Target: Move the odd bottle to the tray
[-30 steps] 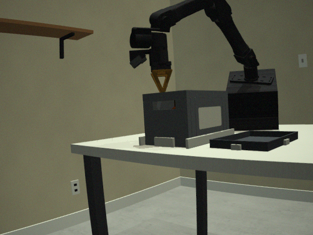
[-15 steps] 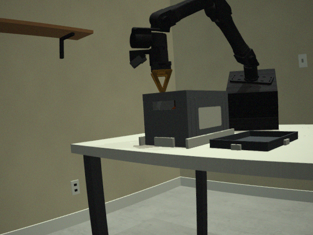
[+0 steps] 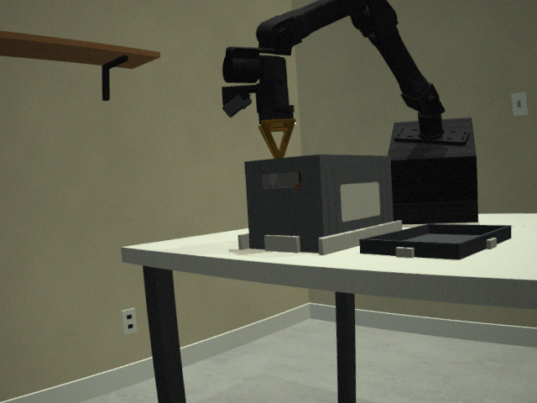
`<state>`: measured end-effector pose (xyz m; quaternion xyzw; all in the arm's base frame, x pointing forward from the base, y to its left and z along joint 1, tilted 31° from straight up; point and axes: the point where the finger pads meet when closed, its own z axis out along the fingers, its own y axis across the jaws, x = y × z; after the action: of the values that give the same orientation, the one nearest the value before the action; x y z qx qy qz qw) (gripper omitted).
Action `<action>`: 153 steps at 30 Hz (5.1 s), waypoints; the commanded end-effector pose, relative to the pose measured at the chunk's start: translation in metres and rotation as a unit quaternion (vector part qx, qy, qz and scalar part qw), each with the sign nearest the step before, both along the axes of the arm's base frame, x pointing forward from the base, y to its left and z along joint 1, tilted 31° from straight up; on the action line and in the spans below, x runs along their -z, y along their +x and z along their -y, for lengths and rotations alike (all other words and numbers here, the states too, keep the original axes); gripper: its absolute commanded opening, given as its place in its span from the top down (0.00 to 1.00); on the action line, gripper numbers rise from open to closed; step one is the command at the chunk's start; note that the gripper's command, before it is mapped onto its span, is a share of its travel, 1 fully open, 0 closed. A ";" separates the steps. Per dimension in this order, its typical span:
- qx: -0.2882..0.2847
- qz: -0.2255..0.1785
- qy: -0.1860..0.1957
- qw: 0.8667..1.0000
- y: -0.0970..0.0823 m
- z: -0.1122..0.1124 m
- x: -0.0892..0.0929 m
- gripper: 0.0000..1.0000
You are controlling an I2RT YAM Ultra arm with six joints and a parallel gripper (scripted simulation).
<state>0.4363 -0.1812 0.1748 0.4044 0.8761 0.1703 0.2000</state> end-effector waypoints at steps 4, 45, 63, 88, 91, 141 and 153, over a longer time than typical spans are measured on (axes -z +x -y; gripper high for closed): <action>0.008 0.016 -0.016 1.000 0.000 0.012 -0.017 0.39; 0.009 0.015 -0.014 1.000 0.007 0.012 -0.006 0.39; 0.006 0.008 -0.009 1.000 0.011 0.004 0.011 0.39; 0.009 0.015 -0.013 1.000 0.019 0.005 0.018 0.39; 0.009 0.011 -0.011 1.000 0.018 0.005 0.022 0.39; 0.008 0.010 -0.010 1.000 0.018 0.004 0.024 0.39; 0.008 0.010 -0.010 1.000 0.018 0.004 0.024 1.00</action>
<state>0.4537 -0.1785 0.1486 0.4033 0.8758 0.1701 0.2035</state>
